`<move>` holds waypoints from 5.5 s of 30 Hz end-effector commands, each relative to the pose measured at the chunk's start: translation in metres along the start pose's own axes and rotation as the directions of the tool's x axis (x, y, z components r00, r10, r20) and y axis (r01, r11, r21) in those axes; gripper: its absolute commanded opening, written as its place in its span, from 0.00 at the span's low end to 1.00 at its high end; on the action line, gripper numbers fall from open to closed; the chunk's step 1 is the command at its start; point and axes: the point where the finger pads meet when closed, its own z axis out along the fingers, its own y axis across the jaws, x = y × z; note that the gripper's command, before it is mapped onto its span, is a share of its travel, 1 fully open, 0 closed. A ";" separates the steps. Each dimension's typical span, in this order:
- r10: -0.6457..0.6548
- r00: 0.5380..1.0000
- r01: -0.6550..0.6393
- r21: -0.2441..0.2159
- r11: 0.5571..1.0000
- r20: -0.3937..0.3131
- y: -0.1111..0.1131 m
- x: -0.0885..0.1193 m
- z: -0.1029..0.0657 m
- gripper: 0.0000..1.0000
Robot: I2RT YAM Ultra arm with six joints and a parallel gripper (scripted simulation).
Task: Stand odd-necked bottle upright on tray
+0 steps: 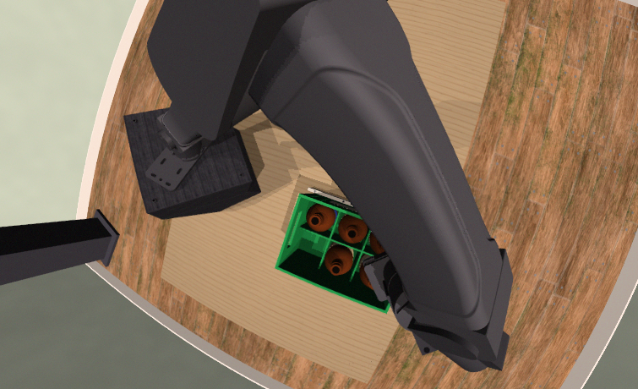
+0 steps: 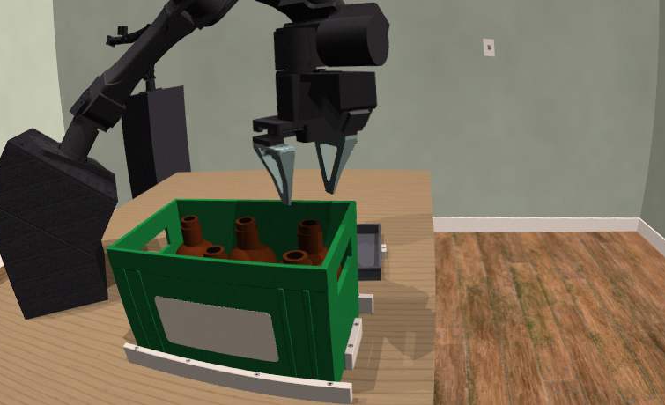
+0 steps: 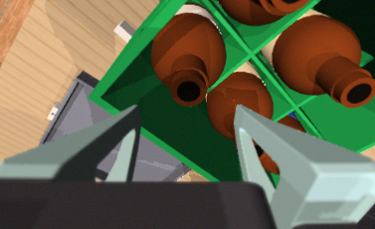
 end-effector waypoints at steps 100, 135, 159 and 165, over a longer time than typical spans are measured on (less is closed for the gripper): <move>-0.002 1.000 0.002 -0.002 1.000 0.024 -0.187 0.064 -0.036 0.00; -0.025 0.998 0.024 0.003 1.000 0.054 -0.182 0.052 -0.044 0.61; -0.025 0.998 0.025 0.003 1.000 0.057 -0.182 0.051 -0.044 0.61; -0.021 0.998 0.021 0.002 1.000 0.054 -0.180 0.051 -0.041 0.61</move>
